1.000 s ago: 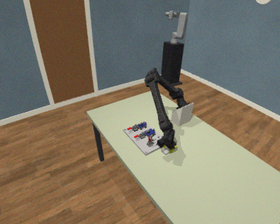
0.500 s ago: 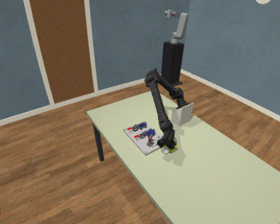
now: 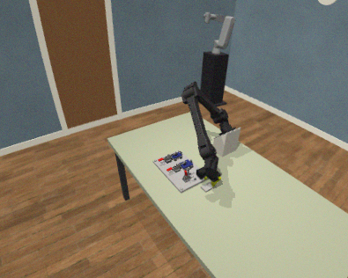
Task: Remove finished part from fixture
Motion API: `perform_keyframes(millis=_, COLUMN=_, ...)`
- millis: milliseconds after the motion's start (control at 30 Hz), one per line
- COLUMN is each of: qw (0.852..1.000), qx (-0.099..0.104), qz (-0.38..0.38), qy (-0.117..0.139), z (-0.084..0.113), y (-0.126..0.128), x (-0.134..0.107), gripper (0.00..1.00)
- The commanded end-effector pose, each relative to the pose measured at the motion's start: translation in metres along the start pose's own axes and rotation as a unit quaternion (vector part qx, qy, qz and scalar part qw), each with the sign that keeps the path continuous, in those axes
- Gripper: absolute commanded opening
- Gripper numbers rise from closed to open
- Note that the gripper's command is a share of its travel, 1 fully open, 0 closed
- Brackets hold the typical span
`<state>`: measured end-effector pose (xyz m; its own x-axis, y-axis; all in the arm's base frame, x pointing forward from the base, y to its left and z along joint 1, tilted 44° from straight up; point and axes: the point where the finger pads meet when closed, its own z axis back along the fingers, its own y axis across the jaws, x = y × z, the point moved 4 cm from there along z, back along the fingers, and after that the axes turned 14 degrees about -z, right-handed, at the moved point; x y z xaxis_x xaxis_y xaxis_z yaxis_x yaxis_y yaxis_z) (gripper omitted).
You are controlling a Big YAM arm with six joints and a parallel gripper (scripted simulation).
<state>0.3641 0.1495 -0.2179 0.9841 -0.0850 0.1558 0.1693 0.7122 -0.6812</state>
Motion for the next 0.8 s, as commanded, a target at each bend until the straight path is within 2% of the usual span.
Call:
perform_keyframes(millis=0, qw=1.000, qx=0.016, qz=-0.017, qy=-0.017, z=0.034, y=0.010, x=0.016, gripper=0.74)
perform_keyframes(millis=333, qw=0.999, qx=0.019, qz=-0.018, qy=-0.018, z=0.073, y=0.010, x=0.016, gripper=0.74)
perform_keyframes(millis=400, qw=0.999, qx=0.019, qz=-0.018, qy=-0.018, z=0.073, y=0.010, x=0.016, gripper=0.74)
perform_keyframes(millis=433, qw=1.000, qx=0.006, qz=-0.022, qy=-0.001, z=0.059, y=-0.001, x=0.014, gripper=0.74)
perform_keyframes(millis=533, qw=0.999, qx=0.020, qz=-0.018, qy=-0.018, z=0.083, y=0.010, x=0.016, gripper=0.74)
perform_keyframes(millis=667, qw=0.999, qx=0.019, qz=-0.018, qy=-0.019, z=0.088, y=0.010, x=0.016, gripper=0.74)
perform_keyframes(millis=767, qw=1.000, qx=0.015, qz=-0.023, qy=-0.011, z=0.081, y=0.004, x=0.018, gripper=0.74)
